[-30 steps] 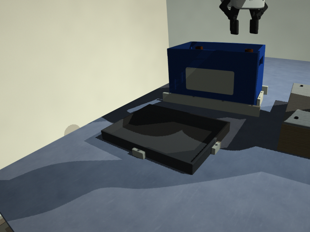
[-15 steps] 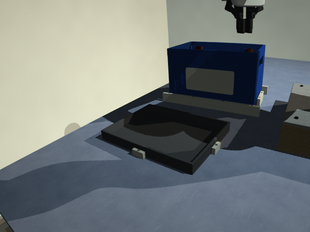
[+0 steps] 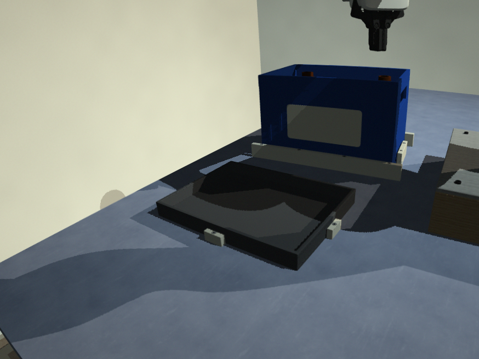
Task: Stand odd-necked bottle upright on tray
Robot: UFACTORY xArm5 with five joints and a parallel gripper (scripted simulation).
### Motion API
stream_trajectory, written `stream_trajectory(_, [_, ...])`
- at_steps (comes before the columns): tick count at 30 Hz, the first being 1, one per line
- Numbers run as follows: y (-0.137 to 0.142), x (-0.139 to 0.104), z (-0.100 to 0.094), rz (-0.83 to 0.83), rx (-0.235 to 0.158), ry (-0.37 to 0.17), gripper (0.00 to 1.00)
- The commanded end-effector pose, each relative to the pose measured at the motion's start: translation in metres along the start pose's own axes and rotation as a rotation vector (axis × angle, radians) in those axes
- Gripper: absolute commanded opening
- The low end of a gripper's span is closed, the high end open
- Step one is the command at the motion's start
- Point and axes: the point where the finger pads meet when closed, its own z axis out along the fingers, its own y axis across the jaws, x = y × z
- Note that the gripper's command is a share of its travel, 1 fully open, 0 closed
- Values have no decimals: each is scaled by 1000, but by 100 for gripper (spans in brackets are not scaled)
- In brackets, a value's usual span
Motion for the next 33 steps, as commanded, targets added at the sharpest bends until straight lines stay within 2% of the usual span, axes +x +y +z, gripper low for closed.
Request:
stream_trajectory(1, [0,1,-1,0,2,3,0])
stream_trajectory(15, [-3,4,-2,0,2,3,0])
stream_trajectory(18, [-28,32,-11,0,2,3,0])
stream_trajectory(23, [-60,65,-14,0,2,3,0])
stream_trajectory(27, [-87,90,-12,0,2,3,0])
stream_trajectory(29, [-87,90,-12,0,2,3,0])
stream_trajectory(31, [-112,110,-6,0,2,3,0])
stream_trajectory(33, [-120,117,-4,0,2,3,0])
